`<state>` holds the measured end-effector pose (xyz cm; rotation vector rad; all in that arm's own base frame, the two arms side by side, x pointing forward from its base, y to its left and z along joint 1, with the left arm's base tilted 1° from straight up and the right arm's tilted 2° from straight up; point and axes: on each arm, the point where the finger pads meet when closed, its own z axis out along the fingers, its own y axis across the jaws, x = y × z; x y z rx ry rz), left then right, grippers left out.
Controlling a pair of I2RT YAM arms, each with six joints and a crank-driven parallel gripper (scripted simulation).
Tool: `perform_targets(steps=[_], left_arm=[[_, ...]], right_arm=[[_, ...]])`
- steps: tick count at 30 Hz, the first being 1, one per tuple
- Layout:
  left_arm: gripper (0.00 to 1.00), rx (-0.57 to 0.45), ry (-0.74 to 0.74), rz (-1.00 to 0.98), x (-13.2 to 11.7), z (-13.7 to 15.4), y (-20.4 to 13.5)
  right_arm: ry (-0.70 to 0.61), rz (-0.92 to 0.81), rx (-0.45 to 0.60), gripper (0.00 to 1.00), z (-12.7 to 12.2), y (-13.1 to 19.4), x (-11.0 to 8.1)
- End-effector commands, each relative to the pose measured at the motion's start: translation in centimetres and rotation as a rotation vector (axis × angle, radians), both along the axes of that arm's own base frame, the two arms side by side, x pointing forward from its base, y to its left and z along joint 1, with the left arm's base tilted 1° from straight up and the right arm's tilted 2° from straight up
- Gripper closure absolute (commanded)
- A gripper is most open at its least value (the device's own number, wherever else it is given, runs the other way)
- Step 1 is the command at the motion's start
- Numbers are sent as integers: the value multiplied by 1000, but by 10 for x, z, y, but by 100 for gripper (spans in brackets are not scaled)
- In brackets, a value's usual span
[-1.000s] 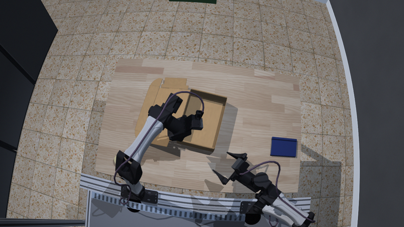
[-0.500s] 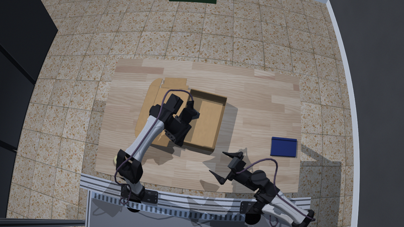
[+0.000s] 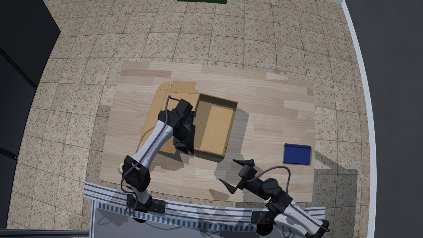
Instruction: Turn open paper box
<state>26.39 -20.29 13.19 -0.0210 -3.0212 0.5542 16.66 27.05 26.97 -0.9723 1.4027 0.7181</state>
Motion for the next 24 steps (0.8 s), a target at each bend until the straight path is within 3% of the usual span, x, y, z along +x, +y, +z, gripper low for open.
perform_targets(steps=[1, 6, 15, 21, 24], left_arm=[[70, 93, 99, 278, -1, -5, -3], [70, 129, 145, 425, 1, -8, -5], [70, 222, 248, 857, 13, -14, -9], [70, 270, 296, 1126, 23, -20, -9], [70, 276, 303, 1169, 25, -20, -9]], right_arm=[[-34, 30, 39, 0, 22, 5, -5], [-35, 28, 41, 0, 21, 5, -4], [0, -7, 4, 0, 0, -1, 2], [-5, -9, 11, 0, 4, -1, 2], [-4, -9, 10, 0, 4, -1, 2]])
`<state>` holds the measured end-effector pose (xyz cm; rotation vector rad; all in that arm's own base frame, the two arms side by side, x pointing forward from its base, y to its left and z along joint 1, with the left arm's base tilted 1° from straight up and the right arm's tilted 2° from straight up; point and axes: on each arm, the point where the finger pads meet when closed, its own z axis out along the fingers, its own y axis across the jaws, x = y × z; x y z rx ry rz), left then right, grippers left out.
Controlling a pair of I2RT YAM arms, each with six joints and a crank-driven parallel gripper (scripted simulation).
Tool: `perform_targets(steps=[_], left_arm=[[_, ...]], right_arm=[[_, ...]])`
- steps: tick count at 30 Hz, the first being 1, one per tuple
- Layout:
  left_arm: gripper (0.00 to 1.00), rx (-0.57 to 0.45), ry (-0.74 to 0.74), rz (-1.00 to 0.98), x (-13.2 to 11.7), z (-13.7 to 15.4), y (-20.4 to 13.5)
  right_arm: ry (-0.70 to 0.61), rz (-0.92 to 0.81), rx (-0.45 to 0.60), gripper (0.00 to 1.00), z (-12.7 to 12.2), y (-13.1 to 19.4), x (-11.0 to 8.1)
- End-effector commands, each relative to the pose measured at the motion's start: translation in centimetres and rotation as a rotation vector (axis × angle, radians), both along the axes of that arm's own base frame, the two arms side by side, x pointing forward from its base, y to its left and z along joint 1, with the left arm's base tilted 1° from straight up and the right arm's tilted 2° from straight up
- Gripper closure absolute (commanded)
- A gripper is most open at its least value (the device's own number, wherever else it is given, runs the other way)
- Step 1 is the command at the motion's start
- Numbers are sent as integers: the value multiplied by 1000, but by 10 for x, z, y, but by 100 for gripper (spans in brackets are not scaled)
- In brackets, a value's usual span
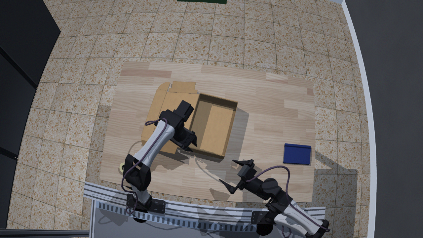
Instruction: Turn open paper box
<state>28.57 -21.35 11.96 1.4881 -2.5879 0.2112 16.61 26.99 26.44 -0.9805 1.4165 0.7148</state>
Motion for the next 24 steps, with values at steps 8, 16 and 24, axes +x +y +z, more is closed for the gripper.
perform_targets(steps=[8, 16, 24], left_arm=[[70, 104, 57, 381, 17, -17, 2], [70, 98, 64, 360, 13, -22, 1], [70, 98, 65, 367, 13, -36, -1]], right_arm=[[-13, -9, 23, 0, 9, 0, 2], [-13, -9, 23, 0, 9, 0, 2], [-13, -9, 23, 0, 9, 0, 2]])
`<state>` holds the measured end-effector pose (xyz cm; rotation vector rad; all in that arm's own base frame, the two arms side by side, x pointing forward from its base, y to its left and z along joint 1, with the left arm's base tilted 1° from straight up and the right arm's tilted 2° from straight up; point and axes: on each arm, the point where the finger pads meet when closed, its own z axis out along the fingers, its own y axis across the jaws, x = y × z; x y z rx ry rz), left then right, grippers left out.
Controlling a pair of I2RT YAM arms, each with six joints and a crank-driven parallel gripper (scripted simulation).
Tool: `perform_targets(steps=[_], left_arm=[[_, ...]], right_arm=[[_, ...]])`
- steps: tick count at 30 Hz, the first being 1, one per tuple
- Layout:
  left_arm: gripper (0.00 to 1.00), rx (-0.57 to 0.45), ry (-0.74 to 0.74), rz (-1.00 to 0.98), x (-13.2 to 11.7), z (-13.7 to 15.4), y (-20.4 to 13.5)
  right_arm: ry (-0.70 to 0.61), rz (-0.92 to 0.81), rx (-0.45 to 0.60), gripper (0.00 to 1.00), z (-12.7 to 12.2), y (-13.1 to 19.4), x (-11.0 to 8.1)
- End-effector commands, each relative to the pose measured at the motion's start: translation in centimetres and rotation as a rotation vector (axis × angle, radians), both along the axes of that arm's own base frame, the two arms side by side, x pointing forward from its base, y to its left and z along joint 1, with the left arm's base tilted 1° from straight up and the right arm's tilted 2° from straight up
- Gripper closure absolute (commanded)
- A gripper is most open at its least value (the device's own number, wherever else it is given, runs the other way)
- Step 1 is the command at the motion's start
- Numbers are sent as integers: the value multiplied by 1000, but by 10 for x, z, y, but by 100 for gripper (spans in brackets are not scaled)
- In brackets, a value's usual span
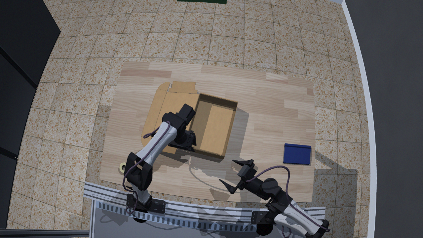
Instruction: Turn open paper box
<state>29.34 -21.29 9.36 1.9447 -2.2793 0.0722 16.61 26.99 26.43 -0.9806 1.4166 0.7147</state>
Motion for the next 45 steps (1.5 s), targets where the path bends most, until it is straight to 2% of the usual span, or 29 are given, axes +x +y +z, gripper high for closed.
perform_targets(steps=[1, 10, 33, 39, 41, 43, 45], left_arm=[[70, 8, -17, 6, 7, -10, -2], [70, 5, -24, 5, 12, -19, -4], [71, 17, -19, 5, 9, -53, -7], [80, 15, -22, 5, 9, -61, -8], [89, 8, -37, 5, 12, -56, -9], [89, 8, -37, 5, 12, -56, -9], [95, 5, -43, 4, 11, -54, -8]], right_arm=[[-13, -9, 23, 0, 9, 0, 2], [-13, -9, 23, 0, 9, 0, 2], [-13, -9, 23, 0, 9, 0, 2], [-13, -9, 23, 0, 9, 0, 2], [-13, -9, 23, 0, 9, 0, 2], [-13, -9, 23, 0, 9, 0, 2], [-13, -9, 23, 0, 9, 0, 2]])
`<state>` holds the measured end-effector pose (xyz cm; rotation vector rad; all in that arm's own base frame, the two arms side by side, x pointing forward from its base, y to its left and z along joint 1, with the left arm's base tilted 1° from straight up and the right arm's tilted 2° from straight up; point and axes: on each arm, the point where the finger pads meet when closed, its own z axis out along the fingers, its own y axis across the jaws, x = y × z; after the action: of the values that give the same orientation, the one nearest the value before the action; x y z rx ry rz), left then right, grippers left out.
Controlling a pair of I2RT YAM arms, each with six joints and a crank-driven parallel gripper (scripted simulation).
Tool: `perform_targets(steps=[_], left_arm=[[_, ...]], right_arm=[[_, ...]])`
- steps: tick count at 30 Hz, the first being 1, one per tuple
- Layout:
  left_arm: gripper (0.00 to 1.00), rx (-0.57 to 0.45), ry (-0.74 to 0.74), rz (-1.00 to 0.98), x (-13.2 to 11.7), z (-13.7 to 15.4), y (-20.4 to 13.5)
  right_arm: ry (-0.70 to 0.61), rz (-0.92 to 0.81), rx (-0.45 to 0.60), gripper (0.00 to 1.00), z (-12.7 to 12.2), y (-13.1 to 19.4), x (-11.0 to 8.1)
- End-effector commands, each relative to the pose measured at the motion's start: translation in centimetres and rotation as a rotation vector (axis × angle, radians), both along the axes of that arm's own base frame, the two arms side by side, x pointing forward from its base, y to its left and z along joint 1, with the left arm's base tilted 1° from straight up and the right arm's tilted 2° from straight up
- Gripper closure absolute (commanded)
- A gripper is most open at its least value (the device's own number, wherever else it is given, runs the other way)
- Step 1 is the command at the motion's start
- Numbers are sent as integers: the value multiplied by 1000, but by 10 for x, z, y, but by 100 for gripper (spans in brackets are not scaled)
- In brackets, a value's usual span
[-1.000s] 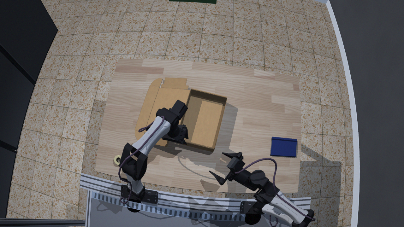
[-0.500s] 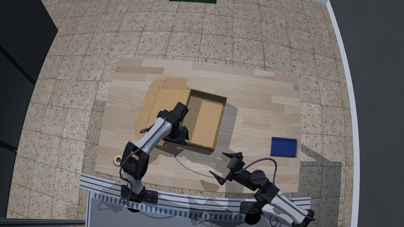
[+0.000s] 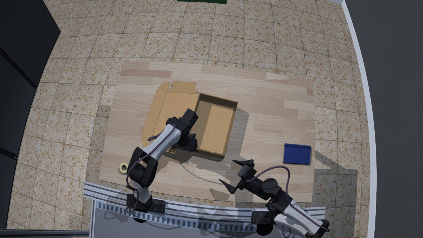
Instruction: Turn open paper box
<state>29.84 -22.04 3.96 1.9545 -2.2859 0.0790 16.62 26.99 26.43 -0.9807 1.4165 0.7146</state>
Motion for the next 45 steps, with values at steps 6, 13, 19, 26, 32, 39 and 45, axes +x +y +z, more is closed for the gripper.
perform_targets(steps=[6, 13, 19, 26, 32, 39, 45], left_arm=[[100, 4, -24, -17, 4, -1, 2], [100, -1, -11, -75, 3, 0, 4], [100, 0, -6, -109, 2, -1, 6], [100, -2, -5, -170, 0, -1, 9], [100, -3, -4, -205, -1, -1, 11], [100, -5, -2, -267, -2, -1, 14], [100, -2, -3, -319, -3, -1, 17]], right_arm=[[-13, -9, 23, 0, 9, 0, 2], [-13, -9, 23, 0, 9, 0, 2], [-13, -9, 23, 0, 9, 0, 2], [-13, -9, 23, 0, 9, 0, 2], [-13, -9, 23, 0, 9, 0, 2], [-13, -9, 23, 0, 9, 0, 2], [-13, -9, 23, 0, 9, 0, 2]])
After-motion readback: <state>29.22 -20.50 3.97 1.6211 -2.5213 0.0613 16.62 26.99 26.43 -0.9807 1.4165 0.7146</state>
